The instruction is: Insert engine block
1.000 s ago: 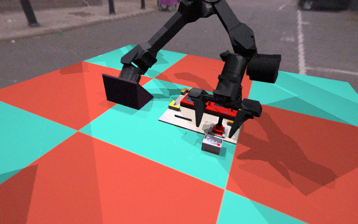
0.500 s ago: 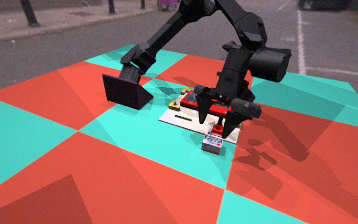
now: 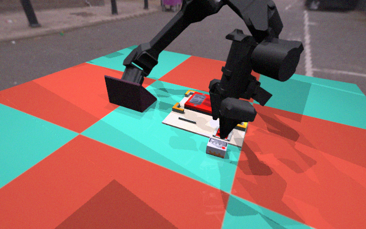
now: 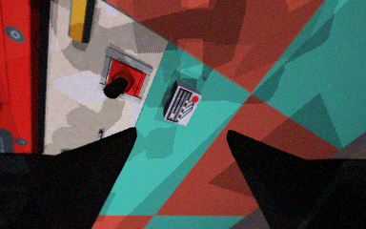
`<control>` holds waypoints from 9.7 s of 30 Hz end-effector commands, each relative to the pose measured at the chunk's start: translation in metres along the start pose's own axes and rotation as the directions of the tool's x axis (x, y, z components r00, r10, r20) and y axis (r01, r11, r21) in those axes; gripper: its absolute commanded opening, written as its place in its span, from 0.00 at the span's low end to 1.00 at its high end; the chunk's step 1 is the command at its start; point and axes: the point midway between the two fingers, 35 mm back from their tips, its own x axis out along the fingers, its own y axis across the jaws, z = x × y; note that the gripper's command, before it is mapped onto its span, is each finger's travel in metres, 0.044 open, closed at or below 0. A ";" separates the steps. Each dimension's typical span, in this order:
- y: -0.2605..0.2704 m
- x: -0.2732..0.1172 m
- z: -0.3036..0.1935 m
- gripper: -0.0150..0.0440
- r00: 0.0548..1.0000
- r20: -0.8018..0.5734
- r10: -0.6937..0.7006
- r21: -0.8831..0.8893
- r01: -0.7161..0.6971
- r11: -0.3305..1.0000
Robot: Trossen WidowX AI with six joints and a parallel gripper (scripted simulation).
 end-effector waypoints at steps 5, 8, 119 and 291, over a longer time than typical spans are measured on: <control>-0.005 -0.013 -0.001 1.00 0.990 0.096 0.098 0.230 -0.118 0.966; -0.008 -0.018 -0.002 1.00 0.982 0.136 0.132 0.310 -0.169 0.935; -0.014 -0.066 -0.005 0.25 0.978 0.153 0.143 0.354 -0.189 0.916; 0.184 -0.015 0.068 0.52 0.974 0.159 0.159 0.414 -0.212 0.885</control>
